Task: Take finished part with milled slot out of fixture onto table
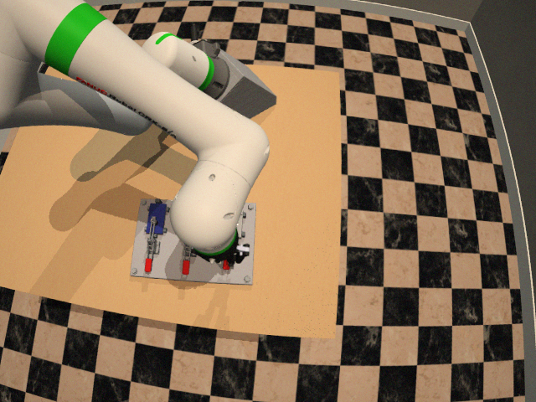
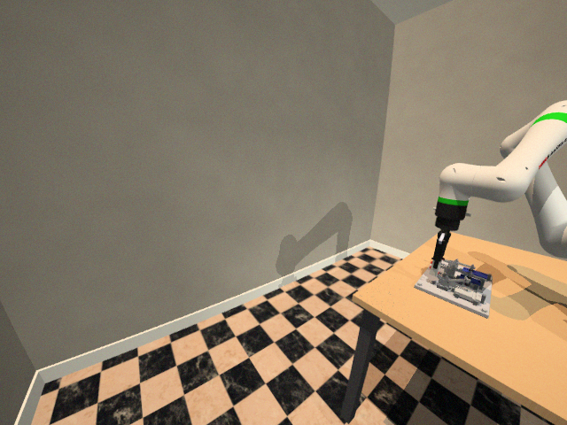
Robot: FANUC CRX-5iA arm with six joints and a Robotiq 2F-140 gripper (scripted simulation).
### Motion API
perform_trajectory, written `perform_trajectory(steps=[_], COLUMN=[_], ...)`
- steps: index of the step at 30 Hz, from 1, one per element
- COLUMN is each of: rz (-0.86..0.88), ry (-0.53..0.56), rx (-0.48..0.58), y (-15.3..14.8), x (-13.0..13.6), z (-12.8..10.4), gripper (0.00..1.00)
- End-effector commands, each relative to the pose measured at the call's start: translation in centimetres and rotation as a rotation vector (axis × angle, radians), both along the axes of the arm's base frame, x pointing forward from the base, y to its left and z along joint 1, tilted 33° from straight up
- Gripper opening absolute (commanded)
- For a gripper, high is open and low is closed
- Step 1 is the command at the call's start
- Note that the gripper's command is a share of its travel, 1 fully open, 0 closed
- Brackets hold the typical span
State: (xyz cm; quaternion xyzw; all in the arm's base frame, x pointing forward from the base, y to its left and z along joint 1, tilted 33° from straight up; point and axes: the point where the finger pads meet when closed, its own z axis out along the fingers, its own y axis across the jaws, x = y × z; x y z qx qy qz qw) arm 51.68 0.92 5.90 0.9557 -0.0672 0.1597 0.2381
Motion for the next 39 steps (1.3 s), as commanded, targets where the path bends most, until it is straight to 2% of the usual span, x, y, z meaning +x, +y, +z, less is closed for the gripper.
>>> perform_trajectory(steps=[1,39], rz=[0.000,0.000], ry=[0.000,0.000], rx=[0.000,0.000], y=[0.1,0.7], x=[-0.2,-2.9], z=[0.1,0.0], gripper=[0.11,0.11])
